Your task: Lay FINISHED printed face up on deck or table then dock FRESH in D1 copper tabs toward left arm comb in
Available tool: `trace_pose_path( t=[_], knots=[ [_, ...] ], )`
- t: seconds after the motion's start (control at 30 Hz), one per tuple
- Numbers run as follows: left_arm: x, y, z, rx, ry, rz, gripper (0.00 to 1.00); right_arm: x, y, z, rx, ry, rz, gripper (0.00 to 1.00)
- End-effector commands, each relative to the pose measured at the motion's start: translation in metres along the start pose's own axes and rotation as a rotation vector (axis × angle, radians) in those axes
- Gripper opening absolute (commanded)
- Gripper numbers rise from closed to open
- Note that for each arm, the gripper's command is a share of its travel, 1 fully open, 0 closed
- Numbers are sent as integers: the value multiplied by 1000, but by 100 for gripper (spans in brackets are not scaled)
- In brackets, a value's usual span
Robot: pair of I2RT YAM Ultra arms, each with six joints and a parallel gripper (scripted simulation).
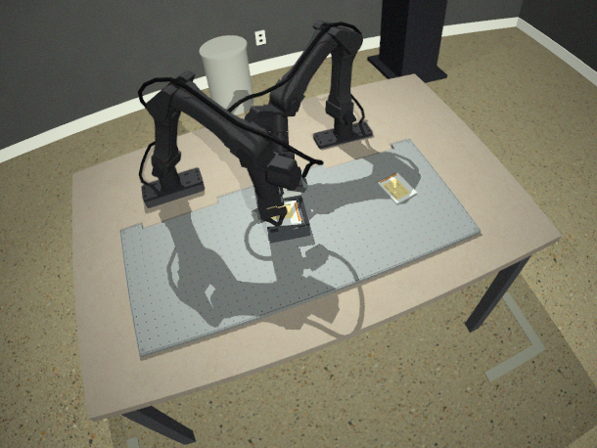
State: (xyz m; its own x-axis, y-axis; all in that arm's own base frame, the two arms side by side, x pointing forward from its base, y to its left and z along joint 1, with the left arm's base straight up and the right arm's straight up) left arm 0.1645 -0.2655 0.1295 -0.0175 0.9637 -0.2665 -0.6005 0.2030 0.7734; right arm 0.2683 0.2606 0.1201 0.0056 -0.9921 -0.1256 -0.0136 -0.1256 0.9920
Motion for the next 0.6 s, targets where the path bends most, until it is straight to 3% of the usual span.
trace_pose_path(
  t=[0.0,0.57],
  knots=[
    [35,-13,-40,192,-93,127,0,-10,10,1,20,13,-39,0],
    [35,-13,-40,192,-93,127,0,-12,10,0,20,13,-39,0]
  ],
)
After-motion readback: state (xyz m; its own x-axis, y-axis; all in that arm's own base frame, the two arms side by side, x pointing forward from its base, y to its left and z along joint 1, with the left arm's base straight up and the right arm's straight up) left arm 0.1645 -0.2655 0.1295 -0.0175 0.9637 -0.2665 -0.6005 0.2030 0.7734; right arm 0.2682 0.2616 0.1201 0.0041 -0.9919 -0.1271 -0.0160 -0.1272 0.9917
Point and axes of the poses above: on each arm, the point where the finger pads meet when closed, its own y axis back along the fingers, its own z axis across the jaws, x = y × z, the point moved 7 cm from there along y, back along the fingers, and after that the axes turned 8 degrees about y, right-handed, at the moved point
